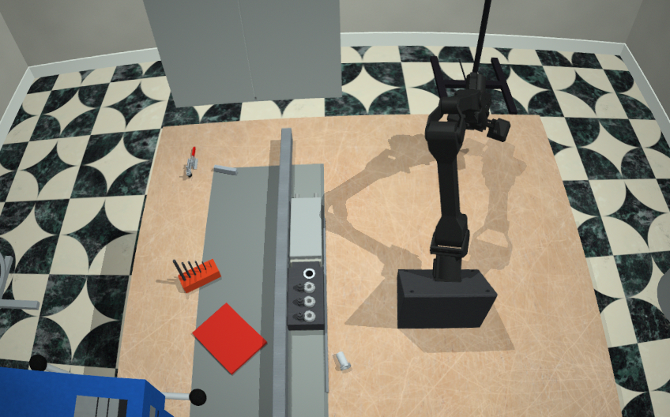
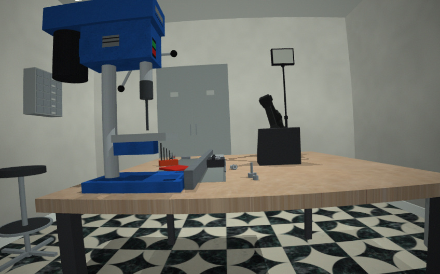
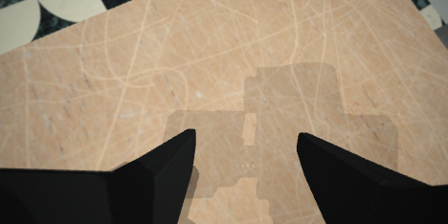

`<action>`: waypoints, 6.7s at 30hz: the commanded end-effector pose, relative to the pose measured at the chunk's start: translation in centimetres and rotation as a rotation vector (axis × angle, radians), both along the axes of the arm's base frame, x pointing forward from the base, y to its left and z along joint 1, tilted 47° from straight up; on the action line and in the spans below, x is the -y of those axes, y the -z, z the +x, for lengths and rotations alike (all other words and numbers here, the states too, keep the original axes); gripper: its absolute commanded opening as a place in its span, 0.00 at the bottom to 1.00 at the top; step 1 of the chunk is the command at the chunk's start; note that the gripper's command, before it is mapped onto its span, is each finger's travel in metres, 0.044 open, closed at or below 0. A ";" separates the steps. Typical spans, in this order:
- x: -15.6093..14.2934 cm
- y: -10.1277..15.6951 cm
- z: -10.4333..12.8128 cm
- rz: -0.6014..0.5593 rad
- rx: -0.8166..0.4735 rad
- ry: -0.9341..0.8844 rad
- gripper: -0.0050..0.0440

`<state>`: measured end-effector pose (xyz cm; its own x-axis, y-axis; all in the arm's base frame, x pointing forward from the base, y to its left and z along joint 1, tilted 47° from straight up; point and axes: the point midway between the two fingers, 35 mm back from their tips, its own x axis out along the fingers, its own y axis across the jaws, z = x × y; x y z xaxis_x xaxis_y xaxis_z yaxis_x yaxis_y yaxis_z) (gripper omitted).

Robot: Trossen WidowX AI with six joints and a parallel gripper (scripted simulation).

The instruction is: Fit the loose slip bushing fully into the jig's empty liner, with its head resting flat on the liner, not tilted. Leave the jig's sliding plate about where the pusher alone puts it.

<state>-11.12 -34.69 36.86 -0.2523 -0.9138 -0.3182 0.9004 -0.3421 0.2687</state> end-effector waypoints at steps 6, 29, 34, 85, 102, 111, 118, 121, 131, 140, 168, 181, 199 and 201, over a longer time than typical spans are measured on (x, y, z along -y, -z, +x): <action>-0.5 -1.0 0.1 -0.026 -0.009 0.001 0.63; 1.3 -1.2 6.4 -0.027 0.015 -0.164 0.46; 1.7 -1.2 10.2 -0.025 0.026 -0.264 0.46; -38.3 30.5 52.0 0.385 -1.517 -1.967 0.46; -50.9 44.2 40.8 0.192 -2.647 -2.137 0.46; -52.8 48.1 35.0 -0.040 -3.492 -1.882 0.46; -52.7 48.1 35.0 -0.064 -3.568 -1.838 0.46; -51.9 48.7 34.9 -0.039 -3.573 -1.833 0.46; -48.9 51.4 35.1 -0.031 -3.580 -1.827 0.46; -47.4 52.8 35.2 -0.030 -3.581 -1.826 0.46; -46.4 54.0 35.7 -0.055 -3.555 -1.844 0.35; -46.4 54.0 35.7 -0.055 -3.555 -1.844 0.25; -48.1 52.7 36.1 -0.084 -3.524 -1.867 0.09; -48.9 52.0 36.0 -0.085 -3.522 -1.869 0.09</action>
<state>23.68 11.58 -16.83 0.0546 -0.7310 -0.6801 -0.8744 -0.3639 0.3209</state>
